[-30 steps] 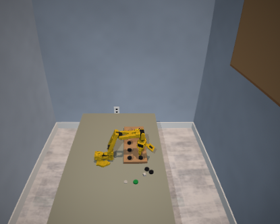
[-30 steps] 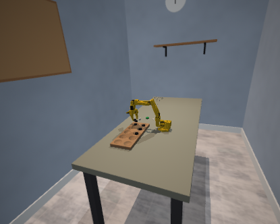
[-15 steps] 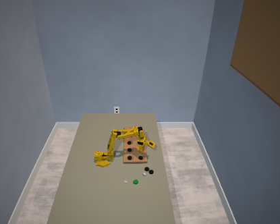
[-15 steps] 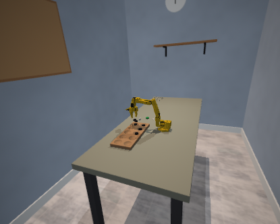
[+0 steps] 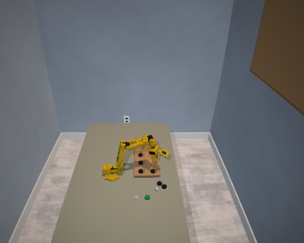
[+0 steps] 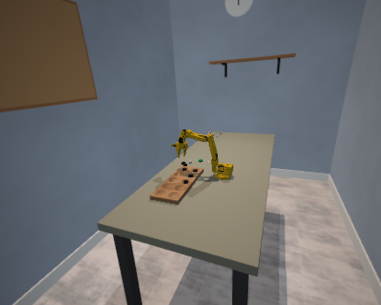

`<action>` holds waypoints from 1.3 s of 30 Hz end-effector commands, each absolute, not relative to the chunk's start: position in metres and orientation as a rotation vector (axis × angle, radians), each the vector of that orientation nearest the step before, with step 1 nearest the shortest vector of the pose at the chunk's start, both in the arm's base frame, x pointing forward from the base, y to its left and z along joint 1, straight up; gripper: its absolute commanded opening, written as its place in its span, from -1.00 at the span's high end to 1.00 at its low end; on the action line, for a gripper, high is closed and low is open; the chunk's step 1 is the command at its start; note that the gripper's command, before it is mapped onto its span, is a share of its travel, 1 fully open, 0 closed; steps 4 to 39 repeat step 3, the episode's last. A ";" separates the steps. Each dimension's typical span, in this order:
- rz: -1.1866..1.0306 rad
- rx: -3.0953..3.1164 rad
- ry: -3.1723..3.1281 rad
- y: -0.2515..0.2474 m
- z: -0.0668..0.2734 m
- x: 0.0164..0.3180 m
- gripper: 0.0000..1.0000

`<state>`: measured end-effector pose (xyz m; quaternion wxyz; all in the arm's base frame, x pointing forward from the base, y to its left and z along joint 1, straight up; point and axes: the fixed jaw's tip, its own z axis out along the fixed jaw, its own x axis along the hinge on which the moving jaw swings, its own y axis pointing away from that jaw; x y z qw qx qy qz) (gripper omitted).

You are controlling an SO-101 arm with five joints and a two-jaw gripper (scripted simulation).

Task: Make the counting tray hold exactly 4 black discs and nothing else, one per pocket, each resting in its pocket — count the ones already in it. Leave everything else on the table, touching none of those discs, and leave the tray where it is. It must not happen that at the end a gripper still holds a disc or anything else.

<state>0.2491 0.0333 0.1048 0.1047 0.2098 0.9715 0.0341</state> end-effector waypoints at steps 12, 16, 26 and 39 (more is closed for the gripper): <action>0.138 0.602 2.787 0.035 0.122 0.253 0.51; 0.138 0.602 2.787 0.035 0.122 0.253 0.51; 0.138 0.602 2.787 0.035 0.122 0.253 0.51; 0.138 0.602 2.787 0.035 0.122 0.253 0.51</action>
